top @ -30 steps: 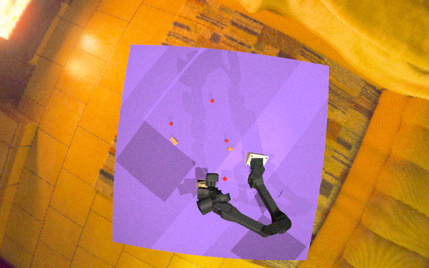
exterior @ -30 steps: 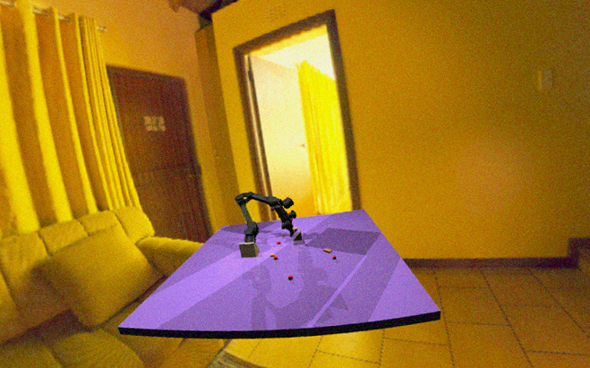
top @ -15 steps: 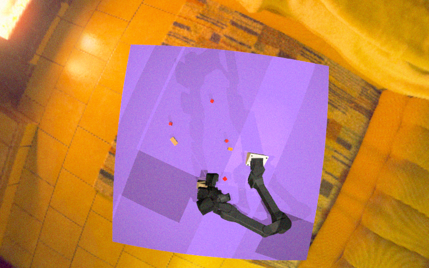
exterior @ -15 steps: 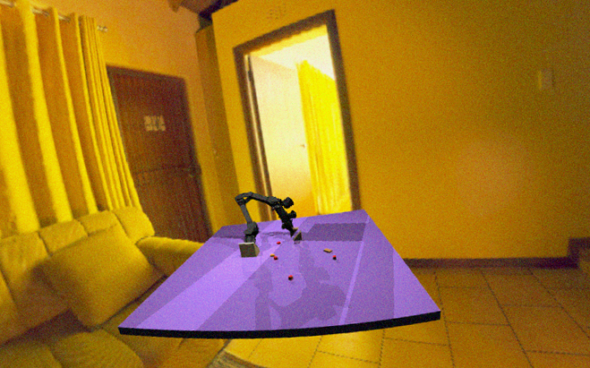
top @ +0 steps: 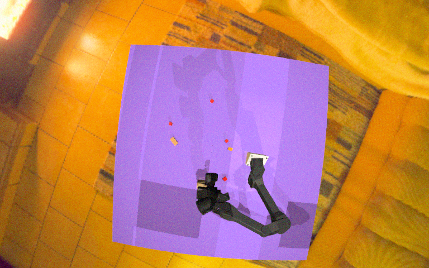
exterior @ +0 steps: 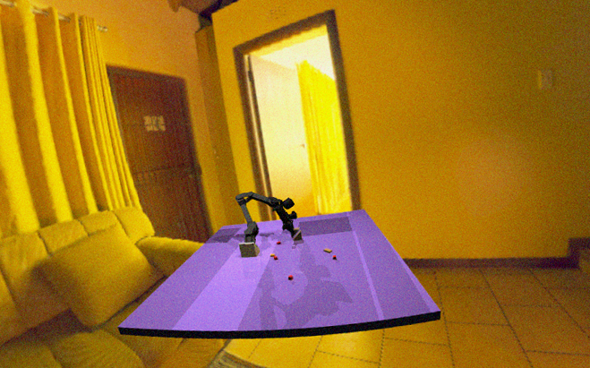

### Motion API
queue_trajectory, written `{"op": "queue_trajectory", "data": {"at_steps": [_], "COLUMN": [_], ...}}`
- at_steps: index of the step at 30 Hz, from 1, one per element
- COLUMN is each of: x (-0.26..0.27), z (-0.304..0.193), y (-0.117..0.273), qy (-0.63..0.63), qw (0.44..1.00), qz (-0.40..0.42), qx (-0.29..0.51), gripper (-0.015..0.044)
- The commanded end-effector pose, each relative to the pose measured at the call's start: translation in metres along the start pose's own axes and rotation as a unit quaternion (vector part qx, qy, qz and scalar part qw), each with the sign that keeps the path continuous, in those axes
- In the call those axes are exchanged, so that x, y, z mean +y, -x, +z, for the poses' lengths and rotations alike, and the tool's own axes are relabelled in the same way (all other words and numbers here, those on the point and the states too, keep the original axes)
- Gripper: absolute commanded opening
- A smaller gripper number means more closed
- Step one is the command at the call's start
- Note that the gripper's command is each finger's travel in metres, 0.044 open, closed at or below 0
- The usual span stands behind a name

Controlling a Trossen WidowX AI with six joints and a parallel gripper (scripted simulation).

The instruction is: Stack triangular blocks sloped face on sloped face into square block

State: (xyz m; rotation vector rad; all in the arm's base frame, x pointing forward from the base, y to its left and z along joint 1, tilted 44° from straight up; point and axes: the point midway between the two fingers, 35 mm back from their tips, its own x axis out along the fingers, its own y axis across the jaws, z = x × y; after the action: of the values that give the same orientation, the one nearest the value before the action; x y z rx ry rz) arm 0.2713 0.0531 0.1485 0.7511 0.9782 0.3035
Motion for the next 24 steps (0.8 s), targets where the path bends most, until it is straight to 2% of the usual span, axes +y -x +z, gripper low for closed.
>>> {"op": "queue_trajectory", "data": {"at_steps": [1,24], "x": [-0.001,-0.001], "z": [0.001,0.0], "y": [-0.002,-0.016], "qy": [-0.002,-0.002], "qw": [1.0,1.0], "qz": [-0.003,-0.002], "qx": [-0.002,-0.002], "gripper": [0.0,0.0]}}
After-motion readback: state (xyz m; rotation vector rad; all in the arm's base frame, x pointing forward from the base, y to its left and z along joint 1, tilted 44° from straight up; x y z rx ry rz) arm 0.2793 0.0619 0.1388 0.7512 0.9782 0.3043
